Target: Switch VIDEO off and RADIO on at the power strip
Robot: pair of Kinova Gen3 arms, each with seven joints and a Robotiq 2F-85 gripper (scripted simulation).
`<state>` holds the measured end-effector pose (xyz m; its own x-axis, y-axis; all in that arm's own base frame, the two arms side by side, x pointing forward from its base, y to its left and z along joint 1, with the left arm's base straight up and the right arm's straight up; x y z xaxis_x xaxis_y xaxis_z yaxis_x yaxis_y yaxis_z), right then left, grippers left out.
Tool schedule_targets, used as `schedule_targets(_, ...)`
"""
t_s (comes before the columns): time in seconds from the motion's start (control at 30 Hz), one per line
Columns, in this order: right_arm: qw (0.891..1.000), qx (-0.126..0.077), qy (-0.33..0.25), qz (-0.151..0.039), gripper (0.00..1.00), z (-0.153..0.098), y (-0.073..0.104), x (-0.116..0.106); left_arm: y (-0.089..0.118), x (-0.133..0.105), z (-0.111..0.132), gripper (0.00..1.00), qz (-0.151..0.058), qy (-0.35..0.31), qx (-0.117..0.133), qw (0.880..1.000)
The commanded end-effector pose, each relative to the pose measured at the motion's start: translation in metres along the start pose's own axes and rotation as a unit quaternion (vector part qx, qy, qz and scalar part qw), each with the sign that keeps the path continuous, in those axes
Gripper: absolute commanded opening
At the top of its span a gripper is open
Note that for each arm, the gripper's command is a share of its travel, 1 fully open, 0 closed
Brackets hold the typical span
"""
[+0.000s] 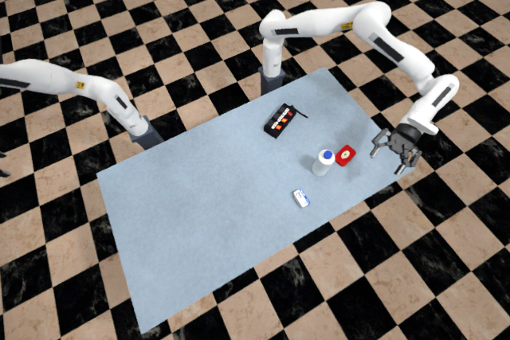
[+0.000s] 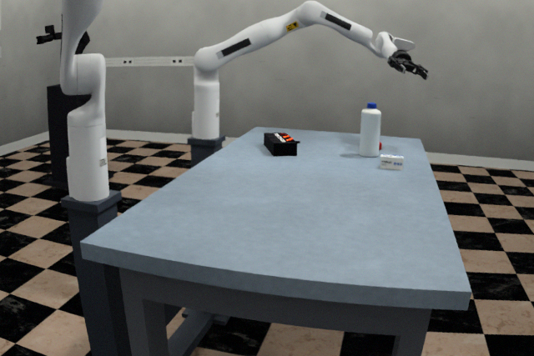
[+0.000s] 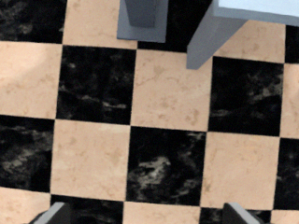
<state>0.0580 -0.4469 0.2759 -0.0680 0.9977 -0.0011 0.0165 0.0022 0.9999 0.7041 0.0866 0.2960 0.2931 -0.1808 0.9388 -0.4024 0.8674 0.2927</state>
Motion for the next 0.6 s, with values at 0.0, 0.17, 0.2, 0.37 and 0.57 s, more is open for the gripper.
schedule_targets(0.0,1.000,-0.006,-0.016,0.002,1.000,-0.023,0.002,-0.001,0.000,0.002,0.000,1.000,0.000,-0.001,0.000,1.000)
schedule_targets(0.17,1.000,-0.007,-0.022,0.001,1.000,-0.034,0.002,0.000,0.000,0.002,0.000,1.000,0.000,-0.001,0.000,1.000)
schedule_targets(0.2,1.000,-0.007,-0.024,0.001,1.000,-0.038,0.002,0.000,0.000,0.002,0.000,1.000,0.000,-0.001,0.000,1.000)
schedule_targets(0.37,0.999,-0.008,-0.031,0.001,1.000,-0.050,0.003,0.000,0.000,0.002,0.000,1.000,0.000,-0.001,0.000,1.000)
schedule_targets(0.57,0.999,-0.008,-0.036,0.001,1.000,-0.058,0.003,0.001,0.000,0.002,0.000,1.000,0.000,-0.001,0.000,1.000)
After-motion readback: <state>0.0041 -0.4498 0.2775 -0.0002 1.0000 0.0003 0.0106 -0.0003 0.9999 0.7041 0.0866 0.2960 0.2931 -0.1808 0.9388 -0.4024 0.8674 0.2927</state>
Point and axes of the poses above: on each arm, the point where the finger pads meet when closed, its own y axis back along the fingers, its own z axis across the jaws, x = y × z, the point moved 8 cm from there along y, back along the fingers
